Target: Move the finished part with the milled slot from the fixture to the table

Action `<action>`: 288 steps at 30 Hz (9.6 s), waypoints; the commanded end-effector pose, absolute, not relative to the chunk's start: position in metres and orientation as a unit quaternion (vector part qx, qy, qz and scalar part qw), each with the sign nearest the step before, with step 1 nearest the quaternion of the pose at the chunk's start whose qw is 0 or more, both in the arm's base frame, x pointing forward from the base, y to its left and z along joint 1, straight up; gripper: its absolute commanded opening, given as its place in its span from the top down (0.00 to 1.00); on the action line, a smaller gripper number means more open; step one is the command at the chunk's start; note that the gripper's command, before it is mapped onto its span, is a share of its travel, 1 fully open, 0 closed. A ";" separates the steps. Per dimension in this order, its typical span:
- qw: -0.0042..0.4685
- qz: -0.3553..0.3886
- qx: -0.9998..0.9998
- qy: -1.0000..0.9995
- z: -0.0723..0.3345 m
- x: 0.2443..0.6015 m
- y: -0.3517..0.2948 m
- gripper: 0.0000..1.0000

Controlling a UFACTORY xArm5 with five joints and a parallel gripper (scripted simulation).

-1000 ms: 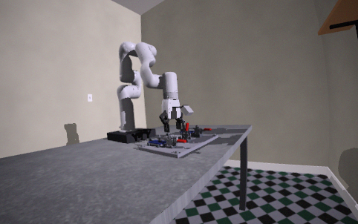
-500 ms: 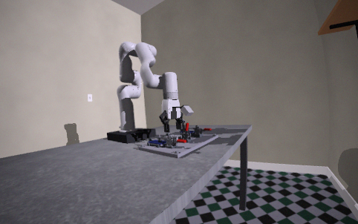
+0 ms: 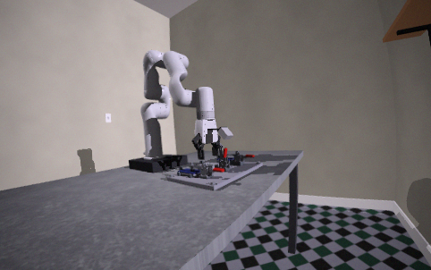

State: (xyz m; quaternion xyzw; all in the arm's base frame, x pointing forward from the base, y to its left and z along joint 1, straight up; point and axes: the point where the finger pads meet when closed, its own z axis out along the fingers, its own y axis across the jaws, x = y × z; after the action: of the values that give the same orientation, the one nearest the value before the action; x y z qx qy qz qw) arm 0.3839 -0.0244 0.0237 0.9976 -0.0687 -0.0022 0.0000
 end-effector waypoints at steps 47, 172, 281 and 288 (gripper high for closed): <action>0.000 -0.001 0.998 -0.069 0.004 0.386 -0.024 0.00; 0.000 -0.001 0.998 -0.069 0.025 0.386 -0.024 1.00; 0.000 0.000 0.998 -0.069 0.063 0.390 0.065 1.00; 0.000 0.000 0.998 -0.069 0.064 0.395 0.098 1.00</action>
State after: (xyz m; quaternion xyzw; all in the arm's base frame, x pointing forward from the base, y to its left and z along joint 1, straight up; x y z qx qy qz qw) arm 0.3900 0.0788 0.0626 0.9977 -0.0682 -0.0016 0.0005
